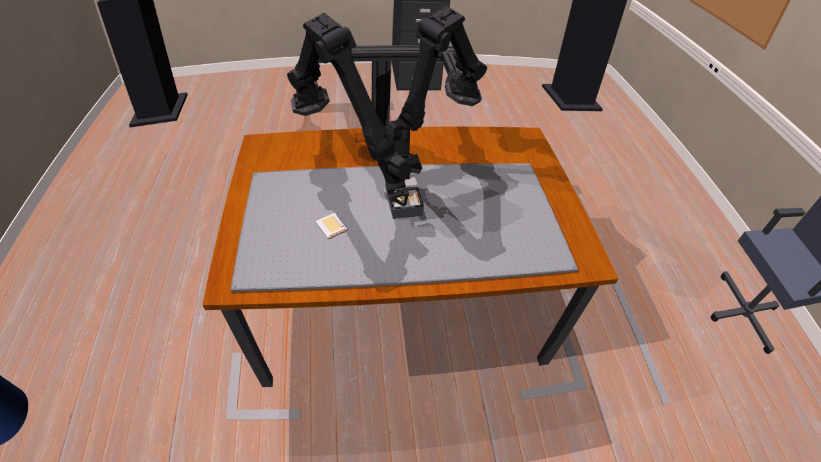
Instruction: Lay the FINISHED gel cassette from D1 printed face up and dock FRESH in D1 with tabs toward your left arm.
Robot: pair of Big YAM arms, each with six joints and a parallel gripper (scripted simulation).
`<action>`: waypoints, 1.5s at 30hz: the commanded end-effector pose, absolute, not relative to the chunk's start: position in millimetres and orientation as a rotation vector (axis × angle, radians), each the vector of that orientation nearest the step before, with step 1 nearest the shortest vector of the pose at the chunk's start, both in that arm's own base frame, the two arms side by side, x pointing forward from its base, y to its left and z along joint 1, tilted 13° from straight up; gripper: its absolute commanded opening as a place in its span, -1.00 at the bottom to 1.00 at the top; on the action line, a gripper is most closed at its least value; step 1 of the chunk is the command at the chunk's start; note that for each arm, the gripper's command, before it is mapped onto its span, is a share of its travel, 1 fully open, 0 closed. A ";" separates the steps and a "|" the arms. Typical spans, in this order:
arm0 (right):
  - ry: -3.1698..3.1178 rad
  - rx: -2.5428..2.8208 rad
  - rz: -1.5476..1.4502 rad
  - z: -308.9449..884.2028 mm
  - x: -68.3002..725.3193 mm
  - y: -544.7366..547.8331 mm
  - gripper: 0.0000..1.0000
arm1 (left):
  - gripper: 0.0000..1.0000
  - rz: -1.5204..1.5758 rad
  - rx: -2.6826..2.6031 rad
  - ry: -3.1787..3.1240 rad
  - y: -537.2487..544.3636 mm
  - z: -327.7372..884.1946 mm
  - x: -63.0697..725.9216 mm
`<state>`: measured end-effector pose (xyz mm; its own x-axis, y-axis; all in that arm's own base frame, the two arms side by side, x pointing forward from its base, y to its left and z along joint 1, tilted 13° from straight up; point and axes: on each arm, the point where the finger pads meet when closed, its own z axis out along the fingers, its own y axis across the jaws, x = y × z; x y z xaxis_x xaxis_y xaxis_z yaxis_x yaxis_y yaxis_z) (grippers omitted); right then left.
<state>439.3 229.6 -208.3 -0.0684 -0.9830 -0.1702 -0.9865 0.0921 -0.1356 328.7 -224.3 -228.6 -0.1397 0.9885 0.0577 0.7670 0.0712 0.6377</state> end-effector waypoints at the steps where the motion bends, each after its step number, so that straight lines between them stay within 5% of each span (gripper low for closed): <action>1: 2.119 -1.964 0.011 -212.9 458.4 232.9 0.96 | -1.00 0.773 1.867 2.043 -185.5 -276.9 302.3; 45: 2.117 -1.962 0.010 -220.7 459.9 231.5 0.96 | -1.00 0.773 1.867 2.043 -185.5 -276.9 302.3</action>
